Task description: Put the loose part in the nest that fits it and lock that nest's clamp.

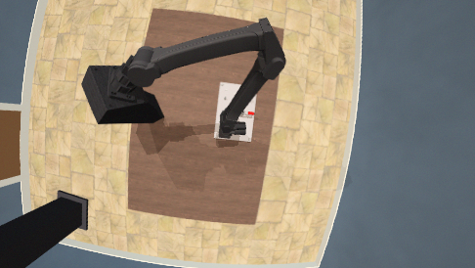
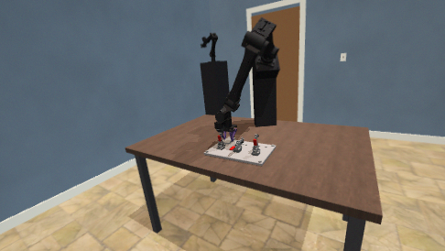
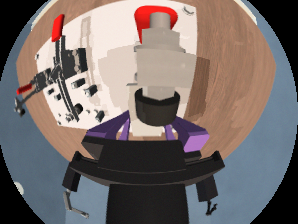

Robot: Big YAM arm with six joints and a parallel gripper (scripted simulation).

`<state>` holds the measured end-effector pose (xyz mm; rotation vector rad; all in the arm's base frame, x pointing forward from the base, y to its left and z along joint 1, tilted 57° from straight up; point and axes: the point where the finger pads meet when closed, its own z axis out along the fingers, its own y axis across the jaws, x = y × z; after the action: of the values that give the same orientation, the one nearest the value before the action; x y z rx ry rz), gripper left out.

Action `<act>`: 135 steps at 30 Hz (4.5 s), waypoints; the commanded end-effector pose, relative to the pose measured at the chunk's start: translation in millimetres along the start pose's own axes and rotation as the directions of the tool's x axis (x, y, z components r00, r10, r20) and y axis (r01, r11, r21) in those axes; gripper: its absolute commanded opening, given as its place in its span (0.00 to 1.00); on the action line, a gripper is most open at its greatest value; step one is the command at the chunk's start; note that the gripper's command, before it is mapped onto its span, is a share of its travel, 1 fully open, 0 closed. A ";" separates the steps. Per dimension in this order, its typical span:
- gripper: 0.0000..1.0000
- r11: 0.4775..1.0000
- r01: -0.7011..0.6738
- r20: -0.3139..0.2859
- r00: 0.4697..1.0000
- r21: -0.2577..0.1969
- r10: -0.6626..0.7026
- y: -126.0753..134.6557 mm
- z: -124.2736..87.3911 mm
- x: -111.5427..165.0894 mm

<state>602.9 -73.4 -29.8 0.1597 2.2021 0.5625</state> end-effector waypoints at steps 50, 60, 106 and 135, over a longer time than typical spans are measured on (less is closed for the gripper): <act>0.00 1.000 0.002 0.009 1.000 -0.004 -0.002 5.3 6.6 -8.3; 0.00 1.000 -0.003 0.009 1.000 -0.004 0.003 5.3 6.6 -8.3; 0.00 1.000 0.005 0.017 1.000 -0.004 -0.005 3.6 5.8 -6.0; 0.00 1.000 -0.001 0.014 1.000 0.014 0.001 -13.5 -0.9 -11.1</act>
<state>609.0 -73.6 -31.2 0.1607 2.1988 0.5621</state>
